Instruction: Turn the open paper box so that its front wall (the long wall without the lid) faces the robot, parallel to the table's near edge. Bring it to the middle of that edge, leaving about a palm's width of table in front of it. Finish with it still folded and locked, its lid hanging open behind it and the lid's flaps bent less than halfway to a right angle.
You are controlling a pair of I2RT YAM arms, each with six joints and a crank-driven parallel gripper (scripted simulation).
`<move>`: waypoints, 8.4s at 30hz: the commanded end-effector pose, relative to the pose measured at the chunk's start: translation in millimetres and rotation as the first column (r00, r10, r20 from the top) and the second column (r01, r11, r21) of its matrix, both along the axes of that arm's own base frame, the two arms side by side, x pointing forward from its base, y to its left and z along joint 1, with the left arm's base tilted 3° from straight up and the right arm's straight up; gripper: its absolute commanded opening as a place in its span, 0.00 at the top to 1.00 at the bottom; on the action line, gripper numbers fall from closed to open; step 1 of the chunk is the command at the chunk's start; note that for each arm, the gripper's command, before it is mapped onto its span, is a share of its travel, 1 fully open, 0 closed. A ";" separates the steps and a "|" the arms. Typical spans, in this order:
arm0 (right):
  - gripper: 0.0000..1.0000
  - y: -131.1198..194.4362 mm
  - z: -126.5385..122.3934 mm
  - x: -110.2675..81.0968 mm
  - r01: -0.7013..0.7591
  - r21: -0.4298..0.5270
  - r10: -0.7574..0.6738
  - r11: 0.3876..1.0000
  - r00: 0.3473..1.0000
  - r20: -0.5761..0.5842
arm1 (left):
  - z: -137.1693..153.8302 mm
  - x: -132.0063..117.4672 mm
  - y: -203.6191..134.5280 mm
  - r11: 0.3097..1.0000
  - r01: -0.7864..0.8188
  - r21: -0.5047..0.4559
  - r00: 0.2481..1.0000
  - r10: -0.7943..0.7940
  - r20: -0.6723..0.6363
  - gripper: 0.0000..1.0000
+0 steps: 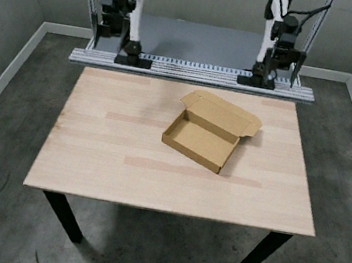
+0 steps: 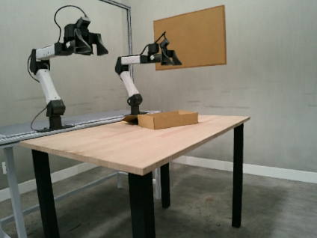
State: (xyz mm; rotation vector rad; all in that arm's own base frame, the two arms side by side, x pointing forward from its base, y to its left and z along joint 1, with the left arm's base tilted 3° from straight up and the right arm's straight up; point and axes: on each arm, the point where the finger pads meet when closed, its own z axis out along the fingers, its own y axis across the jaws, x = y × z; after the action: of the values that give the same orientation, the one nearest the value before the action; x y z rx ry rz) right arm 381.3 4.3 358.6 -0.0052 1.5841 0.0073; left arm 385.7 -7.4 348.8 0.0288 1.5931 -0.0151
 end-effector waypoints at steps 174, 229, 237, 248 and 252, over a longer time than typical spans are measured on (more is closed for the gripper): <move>0.00 99.2 -135.9 -61.4 -0.636 0.237 0.677 0.734 0.709 -0.197 | -278.6 22.7 -391.0 0.741 0.672 0.008 0.488 -0.434 -0.757 1.00; 0.00 99.2 -135.9 -61.4 -0.636 0.237 0.677 0.734 0.709 -0.197 | -283.4 -28.9 -376.9 0.405 0.913 0.046 0.292 -0.572 -0.766 1.00; 0.00 99.2 -135.9 -61.4 -0.636 0.237 0.677 0.734 0.709 -0.197 | -285.3 -36.6 -370.8 0.351 0.935 0.045 0.255 -0.579 -0.775 1.00; 0.00 99.2 -135.9 -61.4 -0.636 0.237 0.677 0.734 0.709 -0.197 | -286.4 -45.7 -364.8 0.271 0.961 0.050 0.208 -0.595 -0.777 1.00; 0.00 99.2 -135.9 -61.4 -0.636 0.237 0.677 0.734 0.709 -0.197 | -286.6 -49.4 -362.5 0.238 0.970 0.052 0.189 -0.600 -0.777 1.00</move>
State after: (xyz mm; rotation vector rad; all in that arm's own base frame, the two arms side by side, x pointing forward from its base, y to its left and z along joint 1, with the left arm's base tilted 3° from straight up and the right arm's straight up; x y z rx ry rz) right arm 316.5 105.6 217.1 -0.4772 1.7968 0.7426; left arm 337.9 -374.8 38.5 1.5833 2.0608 -0.4972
